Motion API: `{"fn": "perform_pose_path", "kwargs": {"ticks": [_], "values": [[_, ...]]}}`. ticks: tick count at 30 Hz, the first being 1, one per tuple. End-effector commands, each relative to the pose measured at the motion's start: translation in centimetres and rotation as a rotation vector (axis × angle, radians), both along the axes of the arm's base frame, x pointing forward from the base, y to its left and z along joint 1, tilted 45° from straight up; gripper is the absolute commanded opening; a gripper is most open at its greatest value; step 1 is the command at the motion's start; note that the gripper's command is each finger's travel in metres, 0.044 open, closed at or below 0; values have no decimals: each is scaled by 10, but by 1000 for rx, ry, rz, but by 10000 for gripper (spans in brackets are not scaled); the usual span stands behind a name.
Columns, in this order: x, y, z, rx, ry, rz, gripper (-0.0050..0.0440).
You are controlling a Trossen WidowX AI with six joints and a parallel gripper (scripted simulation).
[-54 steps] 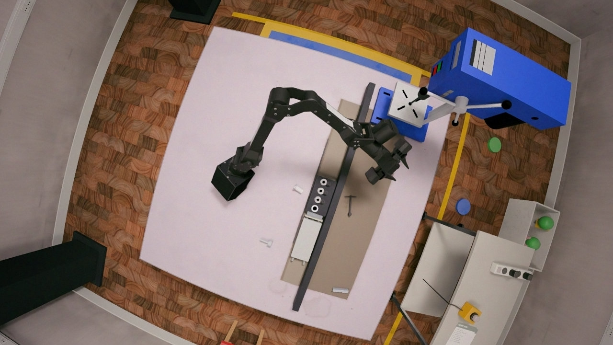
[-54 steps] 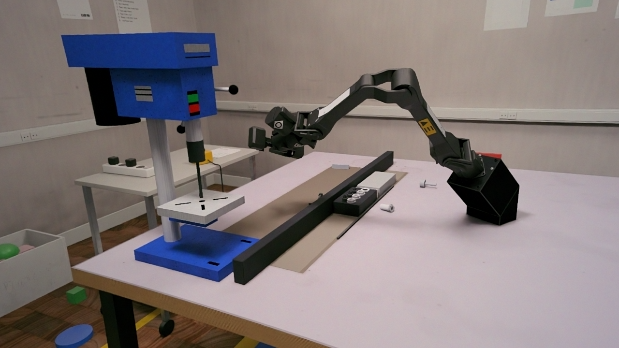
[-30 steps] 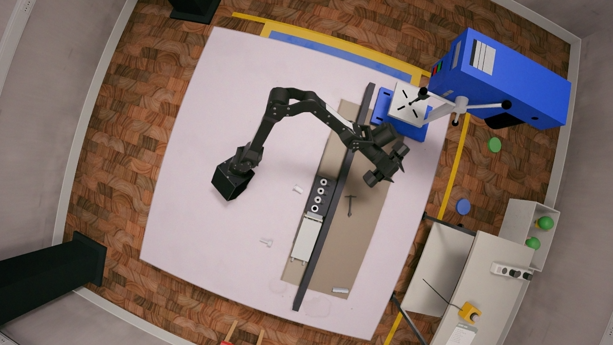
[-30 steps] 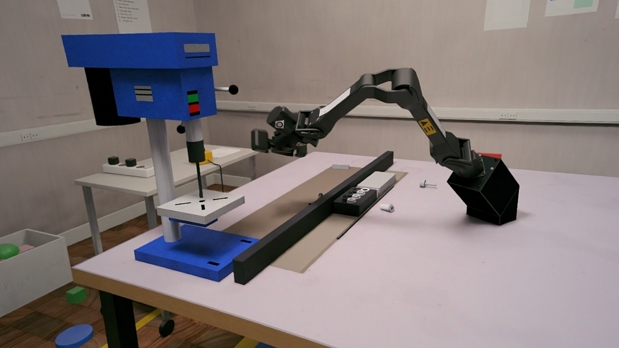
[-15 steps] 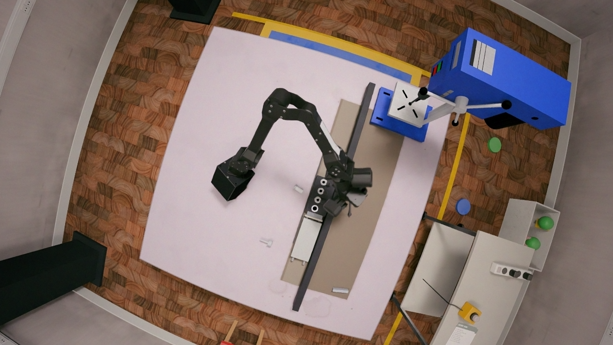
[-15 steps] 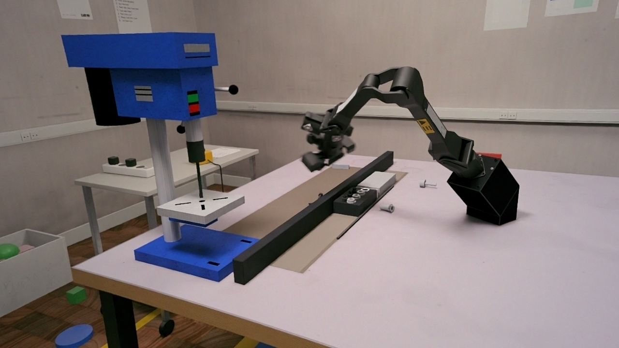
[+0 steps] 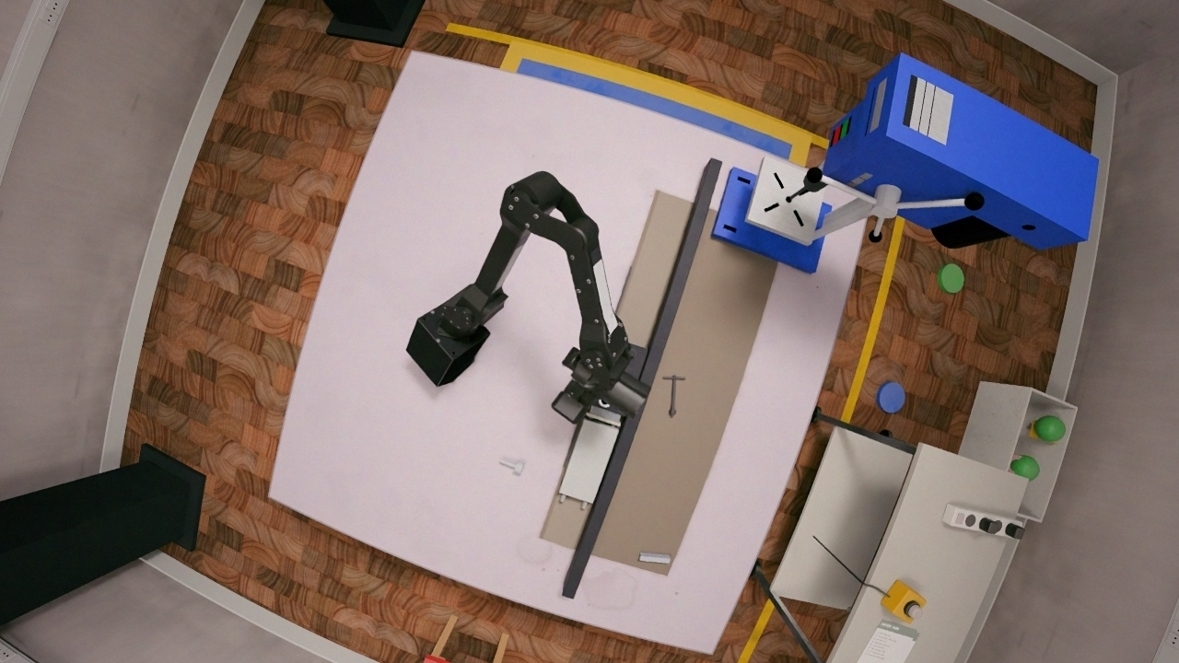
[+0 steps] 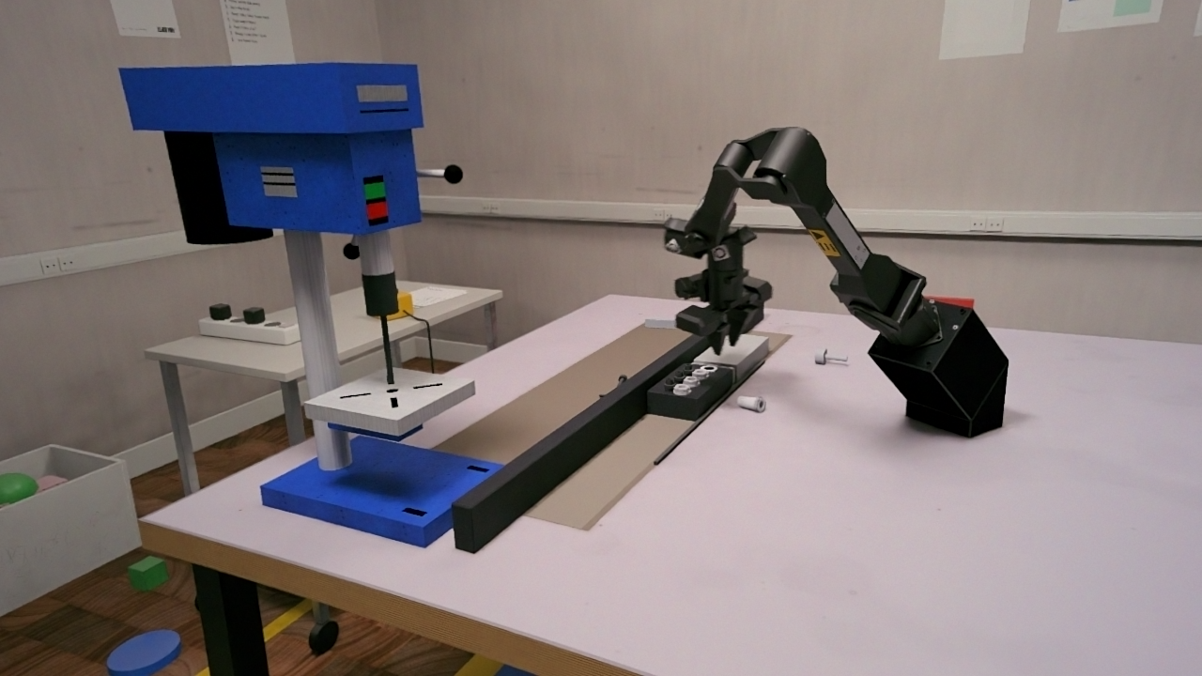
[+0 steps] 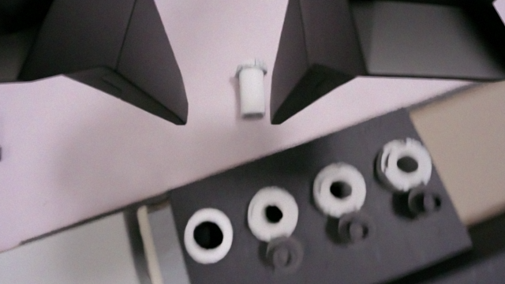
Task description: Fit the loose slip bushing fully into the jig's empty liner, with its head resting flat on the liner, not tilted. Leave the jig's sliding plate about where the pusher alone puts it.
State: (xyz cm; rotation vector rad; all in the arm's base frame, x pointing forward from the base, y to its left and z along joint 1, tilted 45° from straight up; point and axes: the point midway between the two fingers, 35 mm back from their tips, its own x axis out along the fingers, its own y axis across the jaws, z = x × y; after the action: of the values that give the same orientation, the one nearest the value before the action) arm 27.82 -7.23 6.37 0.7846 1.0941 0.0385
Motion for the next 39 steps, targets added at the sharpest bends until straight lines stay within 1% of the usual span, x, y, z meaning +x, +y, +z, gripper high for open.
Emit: {"fn": "perform_pose_path", "kwargs": {"ticks": [1,4,10,12,14,17,22,26,39], "values": [[-34,13,-10,109,2,94,175],[-42,19,-11,151,-9,108,175],[-42,20,-12,153,-9,109,175],[-36,27,-20,153,-7,110,175],[-36,27,-20,153,-7,110,175],[-28,38,-35,148,-3,109,175],[-25,41,-38,147,-2,109,175],[-17,51,-52,146,-2,109,175],[-9,62,-65,147,-3,108,175]]}}
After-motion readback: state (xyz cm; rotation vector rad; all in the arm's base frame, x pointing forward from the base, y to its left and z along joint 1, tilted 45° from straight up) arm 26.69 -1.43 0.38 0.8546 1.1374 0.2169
